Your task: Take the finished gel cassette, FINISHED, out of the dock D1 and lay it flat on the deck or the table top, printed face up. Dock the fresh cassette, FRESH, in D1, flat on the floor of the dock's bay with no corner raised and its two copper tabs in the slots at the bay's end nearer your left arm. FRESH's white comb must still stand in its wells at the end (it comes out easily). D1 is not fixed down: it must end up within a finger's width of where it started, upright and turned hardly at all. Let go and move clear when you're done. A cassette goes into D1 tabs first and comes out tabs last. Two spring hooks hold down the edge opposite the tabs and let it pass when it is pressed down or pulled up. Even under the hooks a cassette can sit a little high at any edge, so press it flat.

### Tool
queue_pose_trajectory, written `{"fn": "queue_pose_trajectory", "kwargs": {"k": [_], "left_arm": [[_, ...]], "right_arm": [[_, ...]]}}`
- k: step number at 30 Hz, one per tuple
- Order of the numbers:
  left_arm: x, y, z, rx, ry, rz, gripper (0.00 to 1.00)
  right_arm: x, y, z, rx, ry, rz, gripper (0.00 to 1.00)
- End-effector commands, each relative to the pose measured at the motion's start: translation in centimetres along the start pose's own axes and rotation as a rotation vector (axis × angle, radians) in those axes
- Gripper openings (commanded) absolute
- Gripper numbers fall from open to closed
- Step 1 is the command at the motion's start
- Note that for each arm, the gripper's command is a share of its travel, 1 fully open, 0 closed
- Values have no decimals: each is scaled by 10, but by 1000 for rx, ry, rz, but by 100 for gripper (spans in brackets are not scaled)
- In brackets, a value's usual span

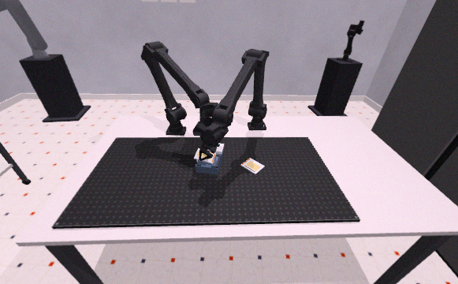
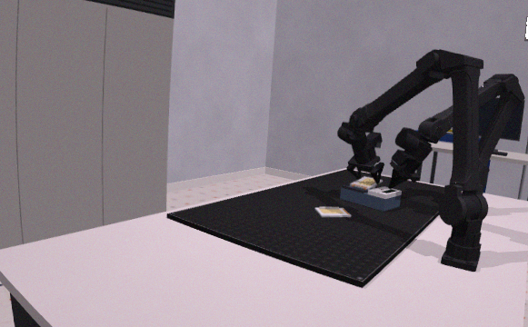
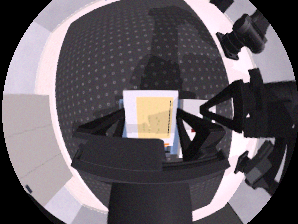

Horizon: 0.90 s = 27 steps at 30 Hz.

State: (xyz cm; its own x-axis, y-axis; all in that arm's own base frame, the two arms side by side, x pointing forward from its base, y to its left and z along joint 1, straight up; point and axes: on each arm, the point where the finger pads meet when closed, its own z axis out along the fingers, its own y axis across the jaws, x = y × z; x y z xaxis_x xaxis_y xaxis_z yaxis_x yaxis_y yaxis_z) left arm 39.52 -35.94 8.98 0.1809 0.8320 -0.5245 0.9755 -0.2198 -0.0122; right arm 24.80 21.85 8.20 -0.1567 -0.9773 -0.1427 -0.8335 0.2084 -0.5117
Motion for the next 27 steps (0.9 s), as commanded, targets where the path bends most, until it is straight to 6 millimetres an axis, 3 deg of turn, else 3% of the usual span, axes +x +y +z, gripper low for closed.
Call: {"fn": "queue_pose_trajectory", "kwargs": {"k": [1,27], "left_arm": [[-25,25,-31,-68,-33,42,0],[-23,32,-39,-79,-36,52,0]], "right_arm": [[49,51,39,-110,131,-71,0],[49,51,39,-110,131,-71,0]]}}
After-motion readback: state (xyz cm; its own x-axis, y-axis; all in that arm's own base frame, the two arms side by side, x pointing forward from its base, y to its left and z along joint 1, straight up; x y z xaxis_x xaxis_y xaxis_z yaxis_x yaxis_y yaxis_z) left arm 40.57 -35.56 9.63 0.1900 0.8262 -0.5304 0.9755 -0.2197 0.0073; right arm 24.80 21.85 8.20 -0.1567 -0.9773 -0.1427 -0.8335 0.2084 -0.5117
